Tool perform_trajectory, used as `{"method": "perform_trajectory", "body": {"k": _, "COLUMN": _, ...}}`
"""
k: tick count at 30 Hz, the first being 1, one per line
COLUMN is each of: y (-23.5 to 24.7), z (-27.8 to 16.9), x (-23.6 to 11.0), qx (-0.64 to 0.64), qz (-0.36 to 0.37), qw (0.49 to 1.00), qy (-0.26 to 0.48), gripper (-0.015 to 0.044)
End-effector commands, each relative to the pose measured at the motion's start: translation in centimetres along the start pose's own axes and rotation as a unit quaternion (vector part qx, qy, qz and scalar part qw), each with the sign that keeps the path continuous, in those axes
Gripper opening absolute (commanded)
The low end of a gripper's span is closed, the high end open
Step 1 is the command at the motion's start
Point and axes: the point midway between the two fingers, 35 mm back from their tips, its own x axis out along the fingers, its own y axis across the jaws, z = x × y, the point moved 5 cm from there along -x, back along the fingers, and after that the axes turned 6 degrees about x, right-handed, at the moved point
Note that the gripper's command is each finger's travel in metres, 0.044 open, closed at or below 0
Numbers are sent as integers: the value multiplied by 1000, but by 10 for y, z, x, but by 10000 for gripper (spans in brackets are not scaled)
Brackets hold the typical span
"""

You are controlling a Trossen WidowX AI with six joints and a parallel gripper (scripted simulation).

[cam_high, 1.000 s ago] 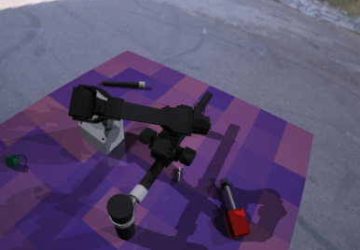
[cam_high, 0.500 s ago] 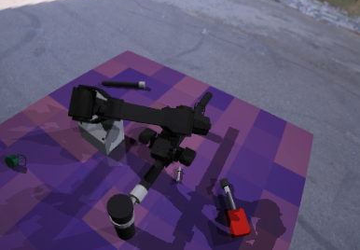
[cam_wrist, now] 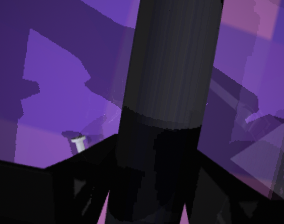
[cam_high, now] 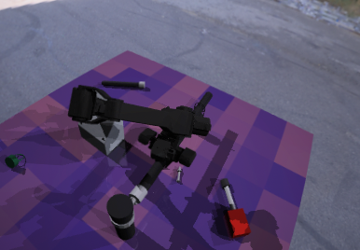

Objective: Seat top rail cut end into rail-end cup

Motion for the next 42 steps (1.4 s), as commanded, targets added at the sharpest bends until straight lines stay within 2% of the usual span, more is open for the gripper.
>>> {"method": "perform_trajectory", "body": {"k": 1, "y": 3, "z": 9, "x": -4, "qx": 1, "qz": 8, "qw": 1000, "qy": -8, "gripper": 0}}
{"method": "perform_trajectory", "body": {"k": 18, "y": 7, "z": 13, "x": -9, "qx": 1, "qz": 8, "qw": 1000, "qy": -8, "gripper": 0}}
{"method": "perform_trajectory", "body": {"k": 19, "y": 1, "z": 2, "x": -2, "qx": -3, "qz": -7, "qw": 1000, "qy": 6, "gripper": 0}}
{"method": "perform_trajectory", "body": {"k": 42, "y": 2, "z": -3, "x": -6, "qx": -3, "qz": -7, "qw": 1000, "qy": 7, "gripper": 0}}
